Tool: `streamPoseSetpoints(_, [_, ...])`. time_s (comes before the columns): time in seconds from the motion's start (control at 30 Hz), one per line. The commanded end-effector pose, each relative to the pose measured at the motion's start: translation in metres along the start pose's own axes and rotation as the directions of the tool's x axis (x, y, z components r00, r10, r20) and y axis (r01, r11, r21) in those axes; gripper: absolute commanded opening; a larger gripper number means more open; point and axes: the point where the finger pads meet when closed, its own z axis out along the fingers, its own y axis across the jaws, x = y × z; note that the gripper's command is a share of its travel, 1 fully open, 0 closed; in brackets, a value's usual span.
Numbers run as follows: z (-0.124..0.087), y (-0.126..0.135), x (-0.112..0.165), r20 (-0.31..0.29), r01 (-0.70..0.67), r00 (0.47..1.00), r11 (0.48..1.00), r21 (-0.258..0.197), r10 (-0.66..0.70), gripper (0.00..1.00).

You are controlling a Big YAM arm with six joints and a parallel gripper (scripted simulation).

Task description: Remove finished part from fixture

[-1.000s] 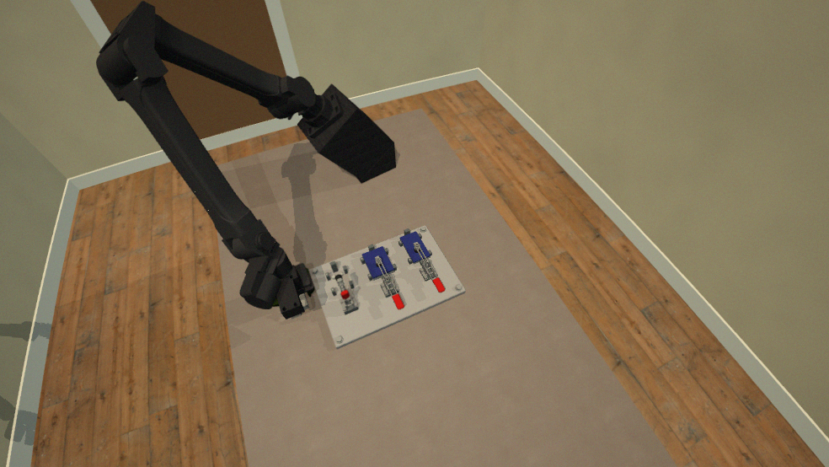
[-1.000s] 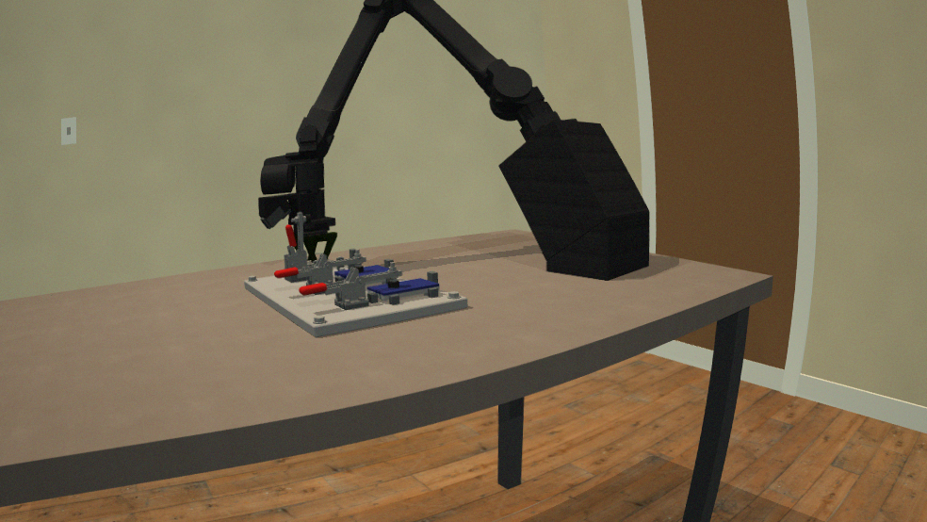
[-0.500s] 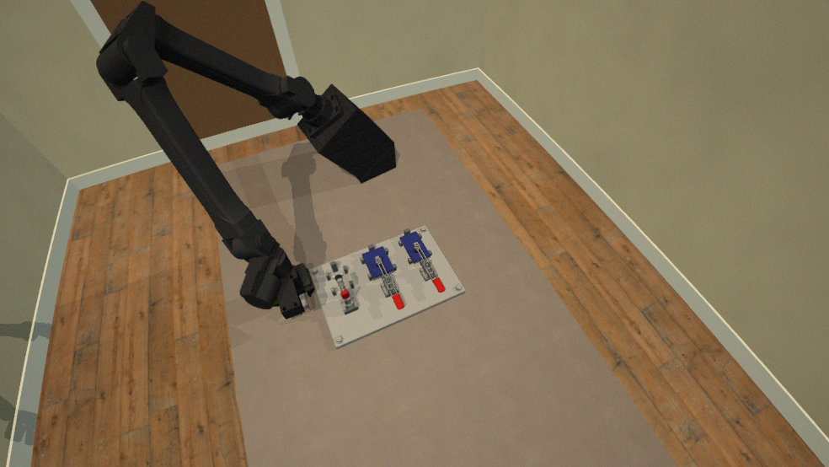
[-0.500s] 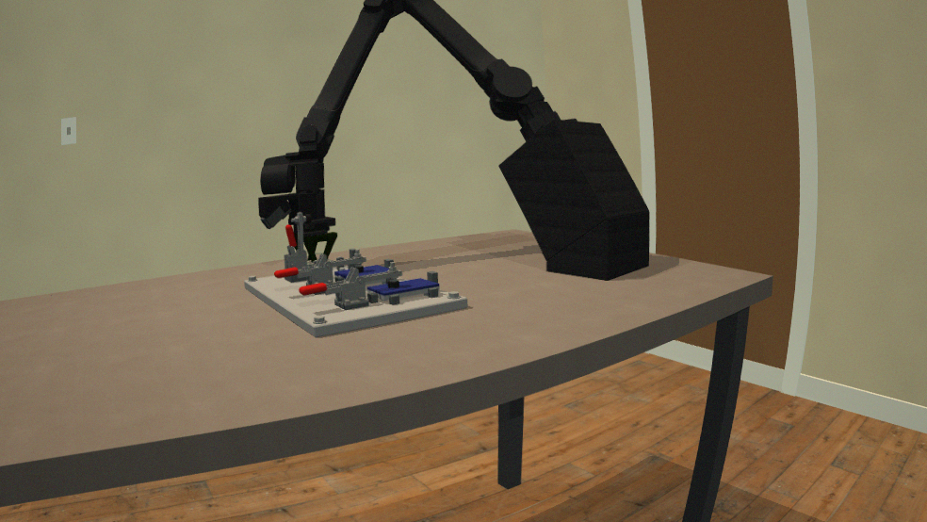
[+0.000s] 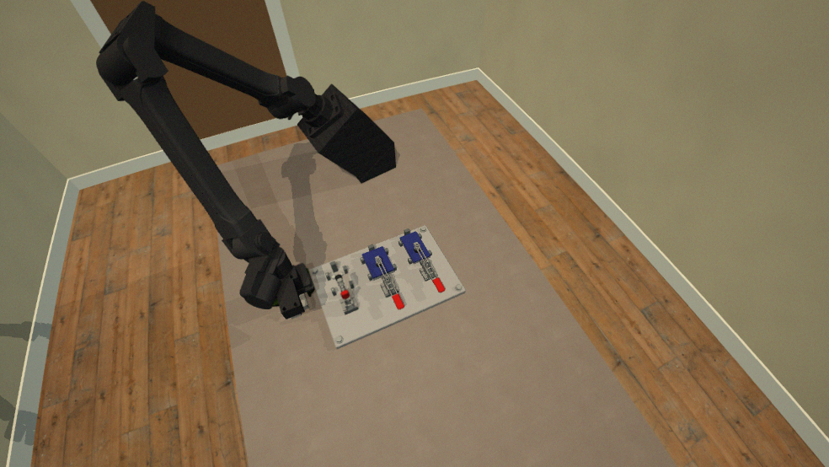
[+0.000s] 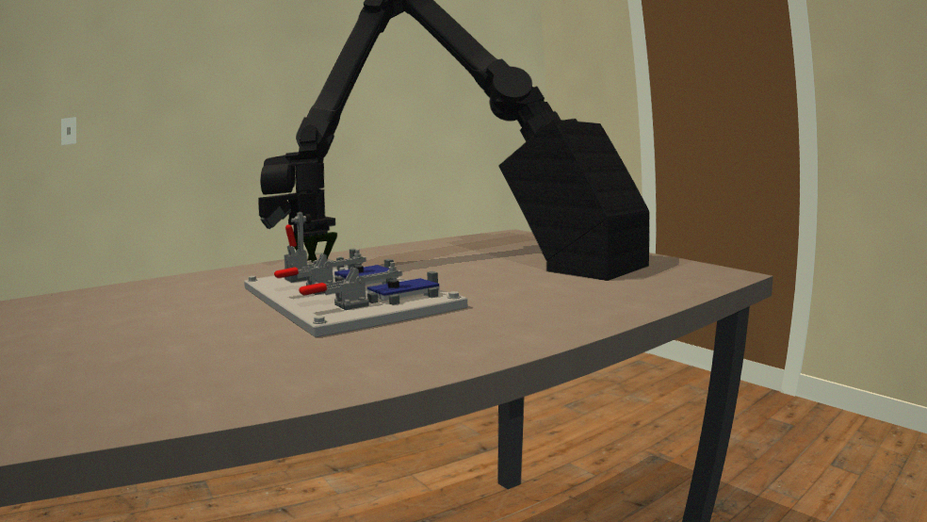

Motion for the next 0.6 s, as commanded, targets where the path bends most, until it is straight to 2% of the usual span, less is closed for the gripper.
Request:
streamPoseSetpoints(0.0, [0.002,-0.007,0.003,0.002,-0.014,1.000,1.000,0.006,0.014,0.64])
streamPoseSetpoints(0.5, [-0.035,-0.002,-0.007,0.020,-0.005,1.000,1.000,0.008,0.005,0.64])
streamPoseSetpoints(0.57, [-0.035,-0.002,-0.007,0.020,-0.005,1.000,1.000,0.008,0.005,0.64])
